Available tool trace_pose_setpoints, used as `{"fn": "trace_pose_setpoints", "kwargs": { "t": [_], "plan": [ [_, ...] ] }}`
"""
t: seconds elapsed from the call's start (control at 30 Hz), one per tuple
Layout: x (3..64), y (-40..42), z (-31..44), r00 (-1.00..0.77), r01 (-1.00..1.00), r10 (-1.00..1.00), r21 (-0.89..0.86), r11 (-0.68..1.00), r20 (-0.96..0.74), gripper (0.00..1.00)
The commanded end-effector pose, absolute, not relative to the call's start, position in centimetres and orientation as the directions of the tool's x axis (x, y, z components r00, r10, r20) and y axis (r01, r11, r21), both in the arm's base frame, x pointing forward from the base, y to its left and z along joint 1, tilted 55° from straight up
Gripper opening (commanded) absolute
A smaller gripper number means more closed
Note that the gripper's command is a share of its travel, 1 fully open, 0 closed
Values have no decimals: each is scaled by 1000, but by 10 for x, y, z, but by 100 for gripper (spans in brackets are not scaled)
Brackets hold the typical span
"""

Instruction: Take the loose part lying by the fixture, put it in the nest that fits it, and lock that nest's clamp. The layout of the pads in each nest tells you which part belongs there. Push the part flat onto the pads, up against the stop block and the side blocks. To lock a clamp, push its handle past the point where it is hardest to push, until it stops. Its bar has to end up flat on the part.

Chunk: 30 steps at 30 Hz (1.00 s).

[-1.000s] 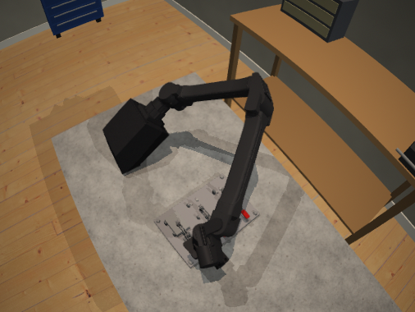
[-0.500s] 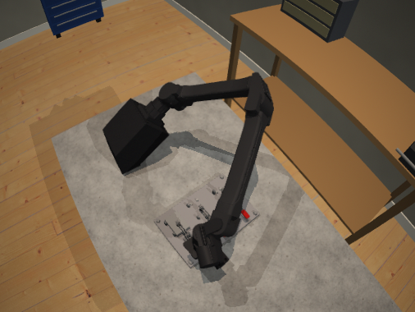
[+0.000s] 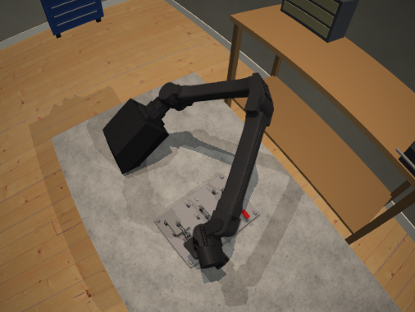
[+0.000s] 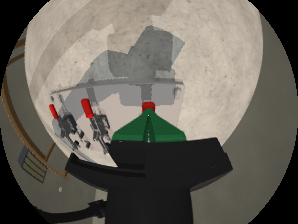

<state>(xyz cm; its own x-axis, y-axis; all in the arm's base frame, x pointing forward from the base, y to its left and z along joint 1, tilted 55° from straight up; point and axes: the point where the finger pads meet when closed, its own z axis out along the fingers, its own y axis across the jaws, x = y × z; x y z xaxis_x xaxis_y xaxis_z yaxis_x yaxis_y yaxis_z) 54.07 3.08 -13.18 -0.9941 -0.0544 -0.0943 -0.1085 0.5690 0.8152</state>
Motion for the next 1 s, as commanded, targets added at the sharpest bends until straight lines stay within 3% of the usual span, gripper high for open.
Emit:
{"fn": "trace_pose_setpoints", "kwargs": {
  "t": [0.0,0.97],
  "plan": [
    [554,27,-133,-994,-111,-45,814,571,-104,0],
    [554,35,-134,-993,-118,-55,813,570,-105,0]
  ]
}}
